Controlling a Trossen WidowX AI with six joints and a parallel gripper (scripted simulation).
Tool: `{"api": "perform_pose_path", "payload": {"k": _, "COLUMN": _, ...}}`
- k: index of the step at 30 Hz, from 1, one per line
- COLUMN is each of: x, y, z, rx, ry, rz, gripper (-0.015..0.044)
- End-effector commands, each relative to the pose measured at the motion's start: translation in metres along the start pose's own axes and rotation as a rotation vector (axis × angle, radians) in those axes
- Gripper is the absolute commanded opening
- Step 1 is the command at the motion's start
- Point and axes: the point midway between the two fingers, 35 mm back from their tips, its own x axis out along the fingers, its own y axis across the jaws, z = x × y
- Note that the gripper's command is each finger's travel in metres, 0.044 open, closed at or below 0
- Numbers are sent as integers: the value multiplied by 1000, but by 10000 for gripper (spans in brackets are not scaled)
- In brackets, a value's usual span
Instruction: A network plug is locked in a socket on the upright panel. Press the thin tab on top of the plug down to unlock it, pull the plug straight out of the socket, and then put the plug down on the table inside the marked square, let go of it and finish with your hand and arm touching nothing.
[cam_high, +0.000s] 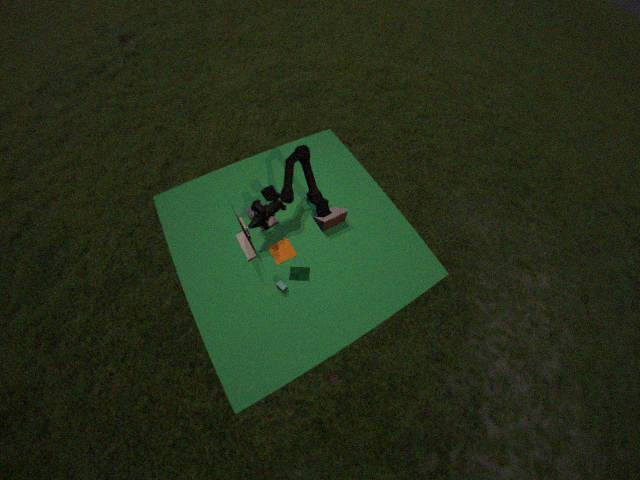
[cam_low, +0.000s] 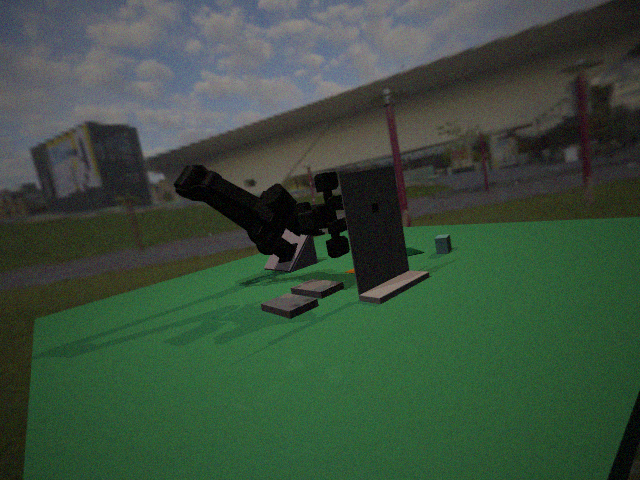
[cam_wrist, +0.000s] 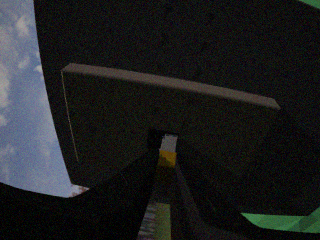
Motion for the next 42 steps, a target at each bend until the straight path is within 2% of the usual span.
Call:
{"api": "perform_pose_path", "payload": {"k": 1, "x": -4, "y": 0, "z": -1, "rx": 3, "ry": -1, "rz": -2, "gripper": 0}}
{"api": "perform_pose_path", "payload": {"k": 42, "x": -26, "y": 0, "z": -8, "rx": 4, "ry": 0, "rz": -3, "gripper": 0}}
